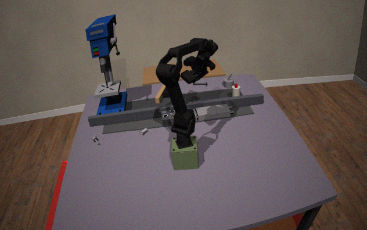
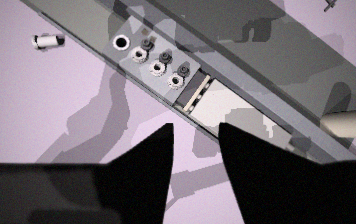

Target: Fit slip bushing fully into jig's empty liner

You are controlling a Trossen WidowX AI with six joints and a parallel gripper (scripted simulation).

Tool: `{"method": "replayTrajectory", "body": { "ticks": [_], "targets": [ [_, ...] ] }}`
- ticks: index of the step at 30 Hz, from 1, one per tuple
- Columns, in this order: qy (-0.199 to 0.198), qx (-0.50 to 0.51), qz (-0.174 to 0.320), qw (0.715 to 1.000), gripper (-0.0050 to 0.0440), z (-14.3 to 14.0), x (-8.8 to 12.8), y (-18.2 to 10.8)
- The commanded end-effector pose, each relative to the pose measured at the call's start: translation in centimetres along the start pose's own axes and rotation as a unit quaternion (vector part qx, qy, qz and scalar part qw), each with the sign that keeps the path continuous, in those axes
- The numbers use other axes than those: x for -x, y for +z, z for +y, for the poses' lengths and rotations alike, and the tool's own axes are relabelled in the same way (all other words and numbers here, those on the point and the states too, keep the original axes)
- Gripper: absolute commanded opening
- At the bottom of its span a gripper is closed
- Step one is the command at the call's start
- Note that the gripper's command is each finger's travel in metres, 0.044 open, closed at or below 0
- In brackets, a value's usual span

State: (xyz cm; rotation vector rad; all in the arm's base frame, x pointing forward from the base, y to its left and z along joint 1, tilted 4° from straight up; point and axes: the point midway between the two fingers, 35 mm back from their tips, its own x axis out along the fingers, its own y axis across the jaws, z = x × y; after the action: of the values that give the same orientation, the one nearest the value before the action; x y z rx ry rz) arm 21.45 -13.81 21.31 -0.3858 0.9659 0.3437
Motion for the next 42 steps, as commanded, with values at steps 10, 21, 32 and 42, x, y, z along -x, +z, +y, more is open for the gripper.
{"method": "replayTrajectory", "body": {
  "ticks": [10,21,32,42],
  "targets": [
    [-0.007,0.004,-0.002,1.0,0.0125,-0.1,0.4,0.2],
    [0.012,-0.027,0.008,1.0,0.0175,0.1,-0.9,0.5],
    [0.067,-0.168,0.071,0.981,0.0175,2.7,-6.7,3.8],
    [0.073,-0.268,0.123,0.953,0.0175,5.4,-10.3,5.9]
  ]
}}
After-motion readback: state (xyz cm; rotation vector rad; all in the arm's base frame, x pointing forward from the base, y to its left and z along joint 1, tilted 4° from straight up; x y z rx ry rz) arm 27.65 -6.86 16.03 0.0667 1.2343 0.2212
